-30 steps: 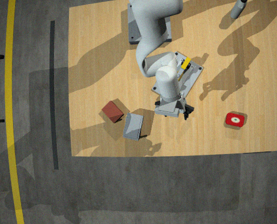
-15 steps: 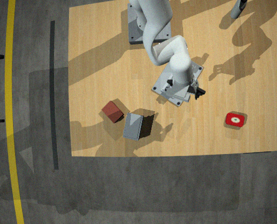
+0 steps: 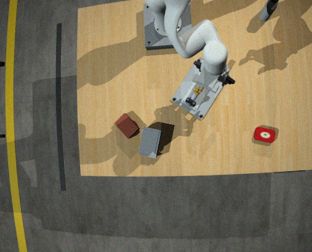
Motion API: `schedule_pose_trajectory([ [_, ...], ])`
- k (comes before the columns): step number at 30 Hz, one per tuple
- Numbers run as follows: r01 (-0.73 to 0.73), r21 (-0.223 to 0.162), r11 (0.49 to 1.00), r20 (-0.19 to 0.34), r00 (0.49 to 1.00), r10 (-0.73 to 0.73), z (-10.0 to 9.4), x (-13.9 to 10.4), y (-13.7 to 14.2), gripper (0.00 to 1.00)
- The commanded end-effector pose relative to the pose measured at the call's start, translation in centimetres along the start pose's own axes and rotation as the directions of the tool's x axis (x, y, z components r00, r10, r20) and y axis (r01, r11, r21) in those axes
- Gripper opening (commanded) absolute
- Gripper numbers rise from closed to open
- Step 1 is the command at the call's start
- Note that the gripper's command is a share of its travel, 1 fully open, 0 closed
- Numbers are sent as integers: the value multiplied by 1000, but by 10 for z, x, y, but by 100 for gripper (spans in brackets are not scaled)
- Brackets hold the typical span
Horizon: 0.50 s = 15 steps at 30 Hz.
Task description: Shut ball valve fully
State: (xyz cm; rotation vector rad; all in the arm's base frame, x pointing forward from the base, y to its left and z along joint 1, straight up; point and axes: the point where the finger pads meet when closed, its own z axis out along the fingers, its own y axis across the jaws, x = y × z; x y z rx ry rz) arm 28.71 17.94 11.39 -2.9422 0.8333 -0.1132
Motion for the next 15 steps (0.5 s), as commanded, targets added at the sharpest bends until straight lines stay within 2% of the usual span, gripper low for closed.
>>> schedule_pose_trajectory([
  [1, -50, -78, 996, 36, 998, 53, -12, -35, 22, 100],
  [4, -62, -99, 993, 42, 997, 66, -13, -43, 28, 100],
  [12, -62, -99, 993, 42, 997, 66, -13, -43, 29, 100],
  [13, -62, -99, 993, 42, 997, 66, -13, -43, 29, 0],
  [15, -62, -99, 993, 42, 997, 66, -13, -43, 29, 0],
])
